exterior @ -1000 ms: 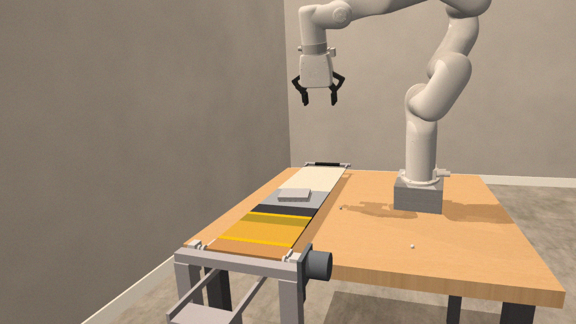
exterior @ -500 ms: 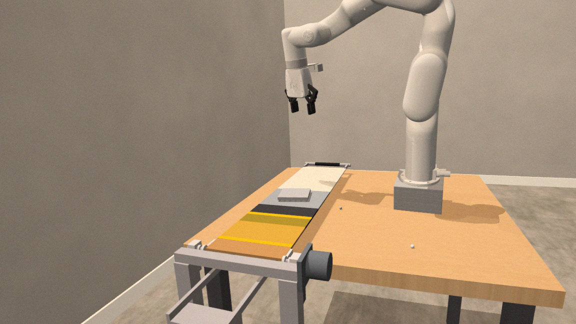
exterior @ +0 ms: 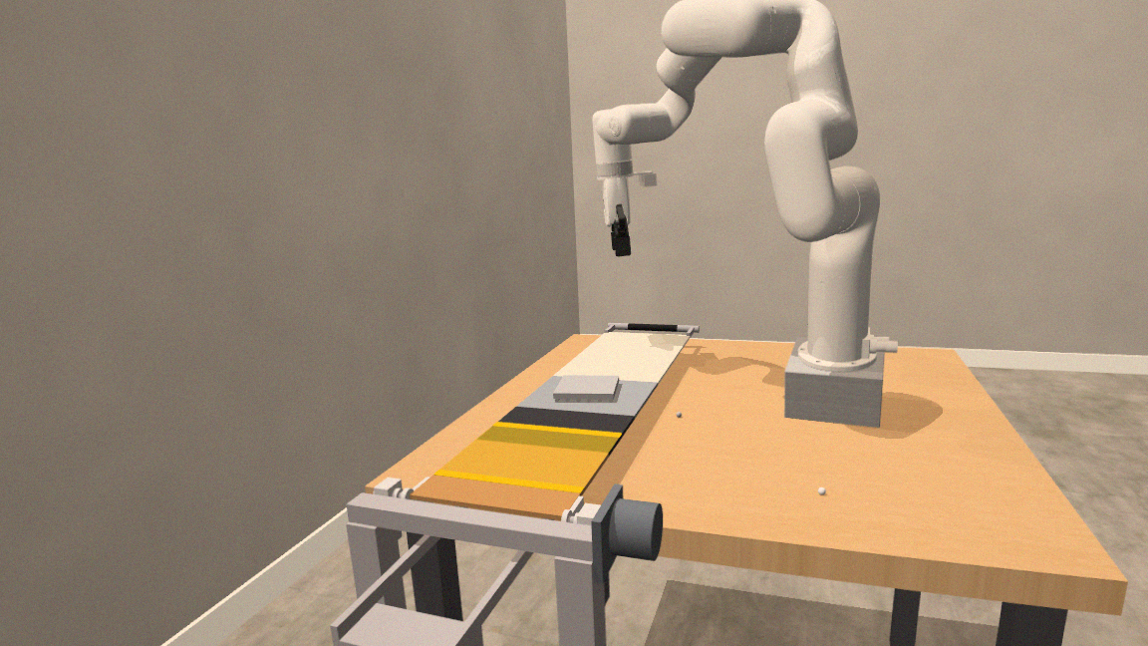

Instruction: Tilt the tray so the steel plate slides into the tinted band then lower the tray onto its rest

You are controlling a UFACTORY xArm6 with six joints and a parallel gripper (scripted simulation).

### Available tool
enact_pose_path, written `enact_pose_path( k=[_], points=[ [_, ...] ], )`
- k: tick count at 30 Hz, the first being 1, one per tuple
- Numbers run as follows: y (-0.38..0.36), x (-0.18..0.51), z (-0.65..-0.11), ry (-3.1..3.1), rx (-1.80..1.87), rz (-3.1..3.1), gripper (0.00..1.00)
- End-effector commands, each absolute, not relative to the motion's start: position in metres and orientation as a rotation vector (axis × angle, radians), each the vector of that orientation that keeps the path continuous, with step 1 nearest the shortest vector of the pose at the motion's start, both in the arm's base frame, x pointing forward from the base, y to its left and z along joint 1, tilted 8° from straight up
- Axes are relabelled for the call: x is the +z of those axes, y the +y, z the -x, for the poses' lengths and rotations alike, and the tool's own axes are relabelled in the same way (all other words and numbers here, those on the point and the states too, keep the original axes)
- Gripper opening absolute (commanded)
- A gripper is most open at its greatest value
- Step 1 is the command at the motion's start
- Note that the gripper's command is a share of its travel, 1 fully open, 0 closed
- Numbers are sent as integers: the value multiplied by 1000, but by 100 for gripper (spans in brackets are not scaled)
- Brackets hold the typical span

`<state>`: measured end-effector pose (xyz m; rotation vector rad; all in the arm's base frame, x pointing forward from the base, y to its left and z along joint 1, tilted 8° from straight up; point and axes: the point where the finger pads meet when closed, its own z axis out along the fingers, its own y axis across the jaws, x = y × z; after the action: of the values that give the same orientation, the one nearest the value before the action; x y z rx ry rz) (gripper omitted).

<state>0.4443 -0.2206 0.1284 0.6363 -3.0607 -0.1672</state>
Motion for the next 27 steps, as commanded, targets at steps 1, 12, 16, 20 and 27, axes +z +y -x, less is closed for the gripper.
enact_pose_path(
  k=[1, 12, 16, 20, 27],
  points=[
    [-280, 93, -446, -3109, -199, -406, 100],
    [-356, 40, -420, -3144, -232, -90, 100],
    [-356, 40, -420, -3144, -232, -90, 100],
    [-356, 40, -420, -3144, -232, -90, 100],
    [-356, 39, -420, -3144, -232, -90, 100]
  ],
)
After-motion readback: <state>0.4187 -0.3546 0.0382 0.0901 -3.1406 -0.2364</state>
